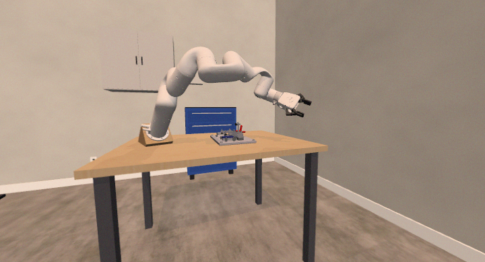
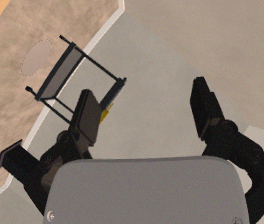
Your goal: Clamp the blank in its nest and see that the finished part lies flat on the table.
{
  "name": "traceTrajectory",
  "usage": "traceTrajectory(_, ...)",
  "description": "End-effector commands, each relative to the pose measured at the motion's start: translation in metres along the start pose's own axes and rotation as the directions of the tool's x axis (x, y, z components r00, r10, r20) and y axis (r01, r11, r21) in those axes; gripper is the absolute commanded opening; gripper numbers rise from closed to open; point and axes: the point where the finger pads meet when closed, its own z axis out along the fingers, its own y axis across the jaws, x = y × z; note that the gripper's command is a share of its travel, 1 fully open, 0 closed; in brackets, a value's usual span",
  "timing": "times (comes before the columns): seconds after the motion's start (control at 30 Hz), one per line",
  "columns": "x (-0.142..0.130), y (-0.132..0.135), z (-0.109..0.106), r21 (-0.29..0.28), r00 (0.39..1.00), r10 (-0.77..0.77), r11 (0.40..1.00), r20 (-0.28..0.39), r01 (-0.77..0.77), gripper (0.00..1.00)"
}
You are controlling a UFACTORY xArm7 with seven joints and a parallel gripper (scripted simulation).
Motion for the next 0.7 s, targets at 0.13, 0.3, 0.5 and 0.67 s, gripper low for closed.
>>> traceTrajectory(0.13,-0.0014,0.0027,-0.0009,-0.003,1.000,0.004,1.000,0.000,-0.004,1.00)
traceTrajectory(0.3,-0.0014,0.0027,-0.0009,-0.003,1.000,0.004,1.000,0.000,-0.004,1.00)
traceTrajectory(0.5,-0.0014,0.0027,-0.0009,-0.003,1.000,0.004,1.000,0.000,-0.004,1.00)
traceTrajectory(0.67,-0.0009,0.0008,-0.0049,0.012,0.999,0.032,0.999,-0.009,-0.032,1.00)
